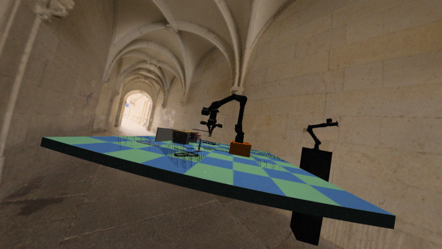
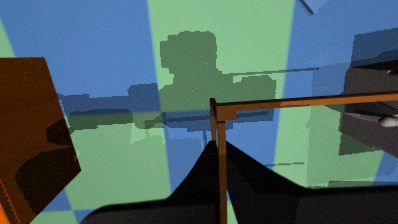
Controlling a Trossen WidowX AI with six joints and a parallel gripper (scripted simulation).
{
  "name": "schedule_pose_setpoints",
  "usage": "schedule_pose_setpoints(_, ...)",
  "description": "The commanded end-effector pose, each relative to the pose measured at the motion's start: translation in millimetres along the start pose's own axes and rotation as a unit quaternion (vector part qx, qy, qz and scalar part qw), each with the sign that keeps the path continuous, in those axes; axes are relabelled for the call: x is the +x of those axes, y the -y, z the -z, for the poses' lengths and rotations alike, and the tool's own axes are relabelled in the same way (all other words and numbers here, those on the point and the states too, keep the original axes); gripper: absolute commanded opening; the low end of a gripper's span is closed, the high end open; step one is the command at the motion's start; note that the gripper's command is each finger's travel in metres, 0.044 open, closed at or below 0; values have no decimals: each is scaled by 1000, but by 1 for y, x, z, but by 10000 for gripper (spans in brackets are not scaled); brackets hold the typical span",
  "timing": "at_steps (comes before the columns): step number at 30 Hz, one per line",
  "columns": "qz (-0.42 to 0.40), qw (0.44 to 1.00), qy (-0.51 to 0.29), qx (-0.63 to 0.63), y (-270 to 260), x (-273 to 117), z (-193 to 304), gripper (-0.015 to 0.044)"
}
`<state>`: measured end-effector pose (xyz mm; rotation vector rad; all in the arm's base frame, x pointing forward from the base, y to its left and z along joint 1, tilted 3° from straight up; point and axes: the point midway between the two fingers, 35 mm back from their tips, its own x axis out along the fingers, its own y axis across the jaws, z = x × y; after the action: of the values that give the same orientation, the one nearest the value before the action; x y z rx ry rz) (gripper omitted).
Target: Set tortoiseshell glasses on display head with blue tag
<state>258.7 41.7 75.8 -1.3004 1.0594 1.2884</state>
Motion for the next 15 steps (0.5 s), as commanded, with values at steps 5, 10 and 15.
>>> schedule_pose_setpoints(5, 1, 999, -14, -44, 1, 9, -1, 0)
schedule_pose_setpoints(10, -2, 999, -8, -44, 0, 15, -2, 0)
schedule_pose_setpoints(15, -2, 999, -3, -44, 0, 21, -2, 0)
